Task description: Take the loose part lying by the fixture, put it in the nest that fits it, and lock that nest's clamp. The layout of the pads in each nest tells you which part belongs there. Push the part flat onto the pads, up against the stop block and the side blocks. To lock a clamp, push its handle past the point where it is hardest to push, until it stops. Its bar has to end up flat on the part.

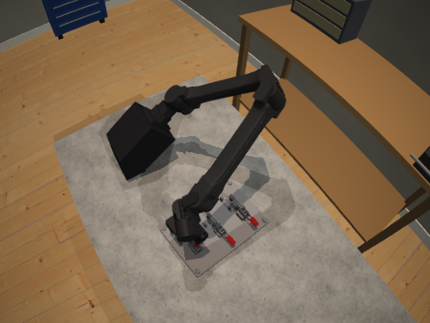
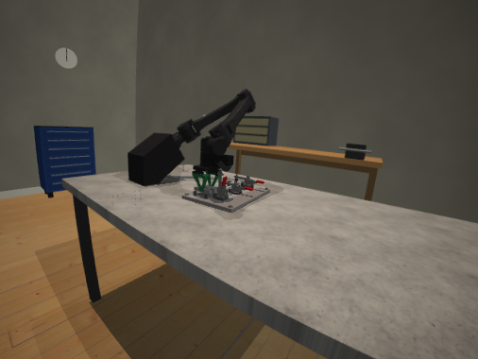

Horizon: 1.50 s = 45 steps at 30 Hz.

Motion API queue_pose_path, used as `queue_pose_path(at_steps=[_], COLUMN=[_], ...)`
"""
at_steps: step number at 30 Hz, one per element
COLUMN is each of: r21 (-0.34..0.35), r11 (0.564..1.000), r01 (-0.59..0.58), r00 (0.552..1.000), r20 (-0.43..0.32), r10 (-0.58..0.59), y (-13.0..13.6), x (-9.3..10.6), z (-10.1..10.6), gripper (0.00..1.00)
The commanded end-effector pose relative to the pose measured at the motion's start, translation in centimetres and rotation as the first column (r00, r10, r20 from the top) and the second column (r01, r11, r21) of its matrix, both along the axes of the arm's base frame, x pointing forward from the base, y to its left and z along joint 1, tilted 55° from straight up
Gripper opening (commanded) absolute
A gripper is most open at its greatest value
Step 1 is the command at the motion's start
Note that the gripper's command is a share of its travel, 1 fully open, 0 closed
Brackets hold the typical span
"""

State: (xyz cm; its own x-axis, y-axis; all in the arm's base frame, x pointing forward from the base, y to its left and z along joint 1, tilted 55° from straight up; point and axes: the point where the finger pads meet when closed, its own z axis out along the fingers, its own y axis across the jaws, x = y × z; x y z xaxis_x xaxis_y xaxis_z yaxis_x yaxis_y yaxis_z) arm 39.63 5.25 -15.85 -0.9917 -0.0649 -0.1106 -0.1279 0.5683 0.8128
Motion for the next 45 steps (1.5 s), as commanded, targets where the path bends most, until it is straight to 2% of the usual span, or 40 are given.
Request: queue_pose_path(at_steps=[1, 3, 4, 10, 45], r21=[0.004, 0.004, 0.003, 0.004, 0.003], r11=[1.000, 1.000, 0.999, 1.000, 1.000], r01=[0.004, 0.004, 0.038, 0.025, 0.027], r00=[1.000, 1.000, 0.999, 0.999, 0.999], r20=[-0.020, -0.020, -0.016, -0.020, -0.023], r10=[-0.004, -0.004, -0.038, -0.025, -0.027], y=[0.6, 0.6, -0.7, -0.1, -0.1], x=[-0.4, -0.4, -0.1, -0.3, -0.3], z=[-0.5, -0.5, -0.4, -0.4, -0.4], gripper=[0.00, 0.00, 0.00, 0.00, 0.00])
